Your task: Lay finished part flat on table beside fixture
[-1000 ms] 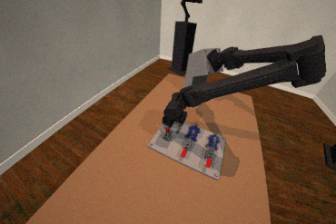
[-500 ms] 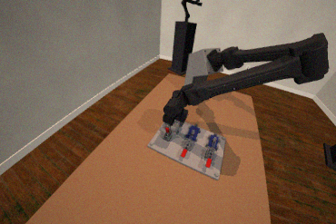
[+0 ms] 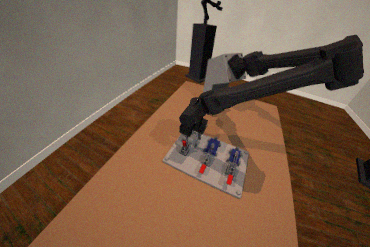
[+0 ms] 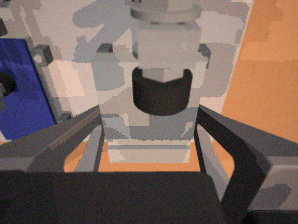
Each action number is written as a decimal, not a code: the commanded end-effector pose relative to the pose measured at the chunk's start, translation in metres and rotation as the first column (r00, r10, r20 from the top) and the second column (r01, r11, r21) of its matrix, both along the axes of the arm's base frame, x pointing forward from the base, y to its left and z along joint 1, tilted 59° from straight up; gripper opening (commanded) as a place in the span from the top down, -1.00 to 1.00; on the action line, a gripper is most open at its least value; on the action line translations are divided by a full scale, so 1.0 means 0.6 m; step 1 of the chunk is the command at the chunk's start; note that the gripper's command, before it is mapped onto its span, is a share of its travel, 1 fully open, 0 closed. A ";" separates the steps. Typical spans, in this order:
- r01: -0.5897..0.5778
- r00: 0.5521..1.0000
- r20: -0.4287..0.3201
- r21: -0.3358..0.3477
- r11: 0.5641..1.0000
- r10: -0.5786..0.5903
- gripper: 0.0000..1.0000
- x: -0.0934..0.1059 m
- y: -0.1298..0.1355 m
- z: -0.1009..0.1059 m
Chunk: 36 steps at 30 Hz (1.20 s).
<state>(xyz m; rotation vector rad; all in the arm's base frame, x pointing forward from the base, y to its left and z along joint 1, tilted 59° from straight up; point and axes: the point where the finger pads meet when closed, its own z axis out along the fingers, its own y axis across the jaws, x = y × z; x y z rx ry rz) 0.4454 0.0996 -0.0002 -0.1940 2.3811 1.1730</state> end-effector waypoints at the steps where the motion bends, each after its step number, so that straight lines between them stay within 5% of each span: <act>1: 0.032 0.999 0.008 -0.002 0.999 -0.032 1.00 -0.002 -0.031 0.010; 36: 0.031 0.999 0.015 -0.003 1.000 -0.031 1.00 -0.027 -0.071 0.035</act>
